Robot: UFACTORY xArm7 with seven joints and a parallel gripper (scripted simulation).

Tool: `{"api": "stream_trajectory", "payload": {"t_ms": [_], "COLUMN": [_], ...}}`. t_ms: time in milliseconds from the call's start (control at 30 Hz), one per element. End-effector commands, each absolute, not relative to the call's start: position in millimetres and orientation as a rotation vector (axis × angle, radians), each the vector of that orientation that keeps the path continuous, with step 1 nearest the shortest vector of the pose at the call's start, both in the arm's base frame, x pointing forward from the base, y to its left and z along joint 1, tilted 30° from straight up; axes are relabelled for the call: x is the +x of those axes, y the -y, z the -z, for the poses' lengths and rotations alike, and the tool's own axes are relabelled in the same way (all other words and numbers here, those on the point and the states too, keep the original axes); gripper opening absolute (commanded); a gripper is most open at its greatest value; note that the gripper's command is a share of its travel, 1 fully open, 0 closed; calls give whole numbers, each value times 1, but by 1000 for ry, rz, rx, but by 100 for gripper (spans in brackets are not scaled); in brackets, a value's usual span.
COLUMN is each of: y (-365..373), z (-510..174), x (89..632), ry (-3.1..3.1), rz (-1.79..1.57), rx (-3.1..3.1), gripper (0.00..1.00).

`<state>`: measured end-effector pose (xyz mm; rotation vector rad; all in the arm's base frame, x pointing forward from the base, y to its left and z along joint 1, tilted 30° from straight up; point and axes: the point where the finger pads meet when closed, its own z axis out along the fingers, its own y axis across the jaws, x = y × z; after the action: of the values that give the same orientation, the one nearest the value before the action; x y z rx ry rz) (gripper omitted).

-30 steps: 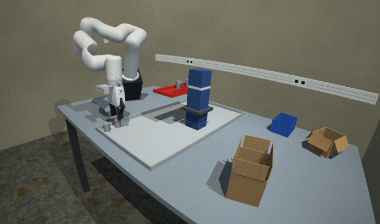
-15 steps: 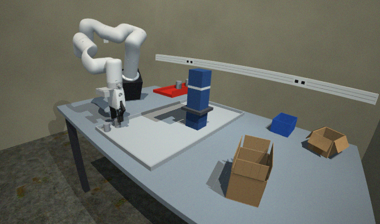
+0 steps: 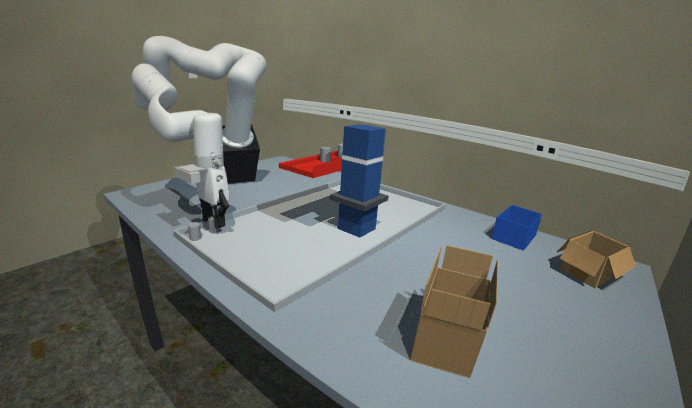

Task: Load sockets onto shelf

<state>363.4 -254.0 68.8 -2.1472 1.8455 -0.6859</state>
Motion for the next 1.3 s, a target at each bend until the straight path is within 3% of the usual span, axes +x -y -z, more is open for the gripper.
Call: {"api": "stream_trajectory", "payload": {"t_ms": [0, 200, 233, 1267], "y": [255, 255, 255, 255], "z": [-68, -67, -67, -67], "x": [365, 365, 365, 365], "ry": [-1845, -1845, -1845, -1845], "rz": [689, 689, 689, 689], "rx": [-2147, -2147, -2147, -2147], "gripper": [61, 61, 0, 0]}}
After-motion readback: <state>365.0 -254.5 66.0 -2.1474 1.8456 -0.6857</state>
